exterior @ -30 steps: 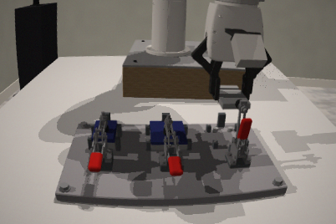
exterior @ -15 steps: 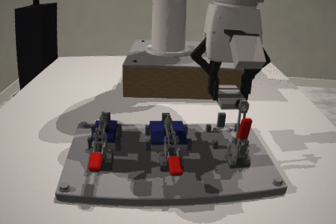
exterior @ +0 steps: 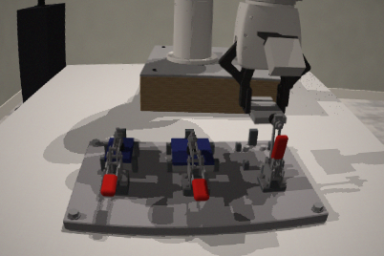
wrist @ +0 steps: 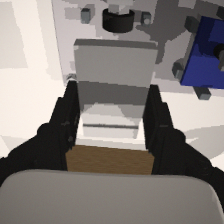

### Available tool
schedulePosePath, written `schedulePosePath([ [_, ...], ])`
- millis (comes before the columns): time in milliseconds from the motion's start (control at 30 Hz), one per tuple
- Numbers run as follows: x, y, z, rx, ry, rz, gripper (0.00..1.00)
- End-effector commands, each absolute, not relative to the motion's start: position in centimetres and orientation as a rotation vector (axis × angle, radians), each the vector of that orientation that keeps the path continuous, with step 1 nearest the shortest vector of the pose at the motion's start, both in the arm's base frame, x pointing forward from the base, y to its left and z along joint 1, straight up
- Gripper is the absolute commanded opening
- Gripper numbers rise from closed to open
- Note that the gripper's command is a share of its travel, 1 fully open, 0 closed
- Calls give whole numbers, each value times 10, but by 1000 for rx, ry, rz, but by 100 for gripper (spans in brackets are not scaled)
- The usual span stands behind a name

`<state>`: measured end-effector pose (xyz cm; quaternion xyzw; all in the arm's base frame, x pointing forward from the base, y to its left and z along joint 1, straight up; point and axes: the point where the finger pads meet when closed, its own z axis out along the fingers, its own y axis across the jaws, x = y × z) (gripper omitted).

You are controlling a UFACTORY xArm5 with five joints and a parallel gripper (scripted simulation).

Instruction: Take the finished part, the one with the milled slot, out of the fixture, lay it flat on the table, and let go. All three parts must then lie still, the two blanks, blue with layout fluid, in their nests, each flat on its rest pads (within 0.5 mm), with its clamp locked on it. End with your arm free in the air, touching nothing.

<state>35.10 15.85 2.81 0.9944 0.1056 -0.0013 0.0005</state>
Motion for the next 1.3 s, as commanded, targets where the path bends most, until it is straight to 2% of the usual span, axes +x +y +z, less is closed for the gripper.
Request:
schedulePosePath([
  [0, 352, 159, 29, 3124, 332, 0, 0],
  [1267, 343, 203, 29, 3124, 332, 0, 0],
])
